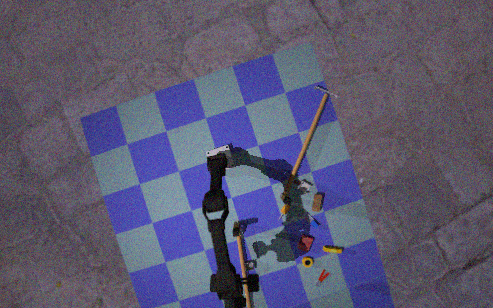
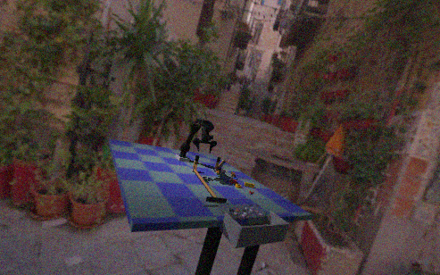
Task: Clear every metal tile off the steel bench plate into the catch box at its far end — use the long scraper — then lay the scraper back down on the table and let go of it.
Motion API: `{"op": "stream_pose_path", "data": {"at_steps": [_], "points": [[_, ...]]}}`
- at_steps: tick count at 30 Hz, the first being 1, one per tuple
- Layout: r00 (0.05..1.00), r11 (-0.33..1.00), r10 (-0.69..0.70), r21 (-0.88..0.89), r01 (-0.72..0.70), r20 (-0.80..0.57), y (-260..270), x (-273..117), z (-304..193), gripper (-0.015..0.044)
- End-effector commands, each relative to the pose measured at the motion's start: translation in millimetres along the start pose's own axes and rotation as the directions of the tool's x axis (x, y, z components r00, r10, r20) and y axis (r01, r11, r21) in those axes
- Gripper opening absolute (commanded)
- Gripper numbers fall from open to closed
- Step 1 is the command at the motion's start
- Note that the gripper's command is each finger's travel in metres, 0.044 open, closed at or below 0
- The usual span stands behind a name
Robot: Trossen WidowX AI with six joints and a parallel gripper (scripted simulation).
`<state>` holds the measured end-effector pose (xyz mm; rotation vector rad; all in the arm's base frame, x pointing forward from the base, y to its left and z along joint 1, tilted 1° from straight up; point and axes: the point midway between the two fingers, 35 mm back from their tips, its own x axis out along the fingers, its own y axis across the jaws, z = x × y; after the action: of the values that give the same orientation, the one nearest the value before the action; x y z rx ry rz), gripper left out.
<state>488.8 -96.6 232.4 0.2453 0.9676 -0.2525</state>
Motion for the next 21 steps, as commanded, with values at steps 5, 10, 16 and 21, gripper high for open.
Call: {"op": "stream_pose_path", "data": {"at_steps": [5, 10, 16, 21], "points": [[0.998, 1.000, 0.023, -0.015, -0.022, 0.063, 1.2, -29.6, 1.8, 0.0440], [0.994, 0.999, 0.034, -0.024, -0.032, 0.101, 1.5, -47.1, 1.3, 0.0440], [0.988, 0.998, 0.048, -0.035, -0.044, 0.145, 1.7, -67.7, -0.4, 0.0440], [0.981, 0.998, 0.060, -0.045, -0.052, 0.182, 1.8, -84.5, -2.8, 0.0440]]}}
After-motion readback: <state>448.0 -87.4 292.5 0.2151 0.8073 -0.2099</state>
